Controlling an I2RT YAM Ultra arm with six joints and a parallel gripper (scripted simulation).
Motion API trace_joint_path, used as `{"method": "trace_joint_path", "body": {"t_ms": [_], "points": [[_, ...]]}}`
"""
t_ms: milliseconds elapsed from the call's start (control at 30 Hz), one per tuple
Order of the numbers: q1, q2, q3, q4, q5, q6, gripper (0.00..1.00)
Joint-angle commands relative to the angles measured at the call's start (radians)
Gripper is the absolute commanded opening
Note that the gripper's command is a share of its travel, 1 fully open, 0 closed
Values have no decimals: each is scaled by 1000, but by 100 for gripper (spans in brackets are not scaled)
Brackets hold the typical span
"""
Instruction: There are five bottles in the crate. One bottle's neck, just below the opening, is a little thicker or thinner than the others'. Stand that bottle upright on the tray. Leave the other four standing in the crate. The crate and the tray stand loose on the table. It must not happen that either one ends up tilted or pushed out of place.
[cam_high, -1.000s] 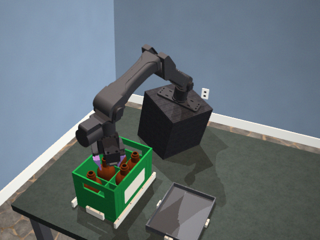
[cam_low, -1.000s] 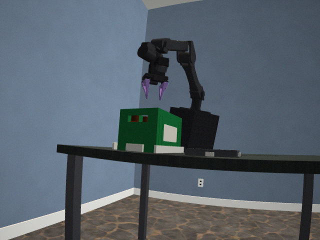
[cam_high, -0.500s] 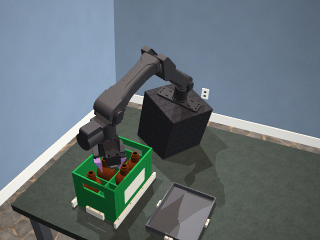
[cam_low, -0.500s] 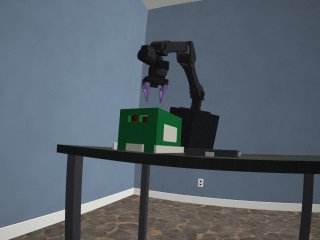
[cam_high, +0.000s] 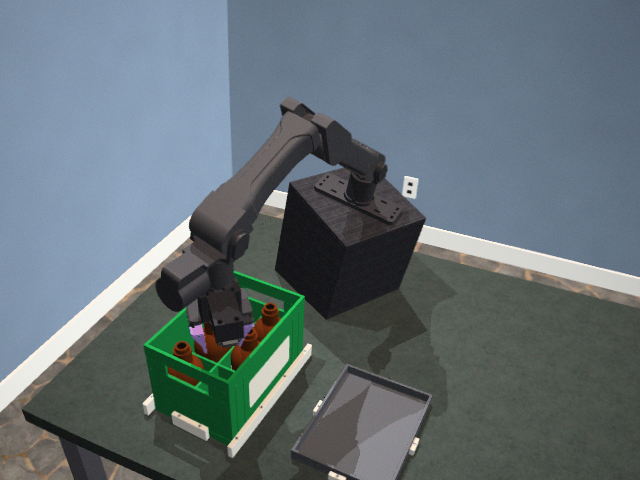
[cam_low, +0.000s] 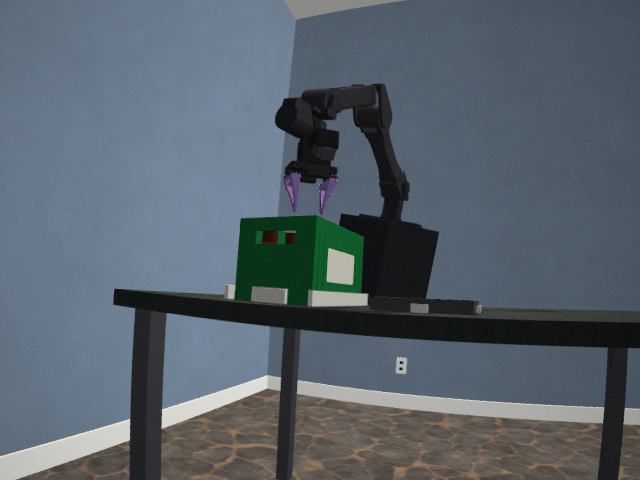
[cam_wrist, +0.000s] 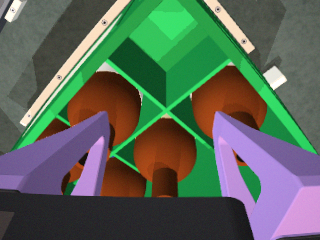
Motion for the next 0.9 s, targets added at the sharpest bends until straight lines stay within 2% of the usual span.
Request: {"method": "trace_joint_path", "body": {"t_ms": [0, 433, 567, 867], "points": [[-9, -5, -20, 35, -10, 9, 61], [1, 16, -39, 65, -10, 13, 61], [1, -6, -37, 66, -10, 13, 61], [2, -4, -37, 67, -10, 13, 61]]}}
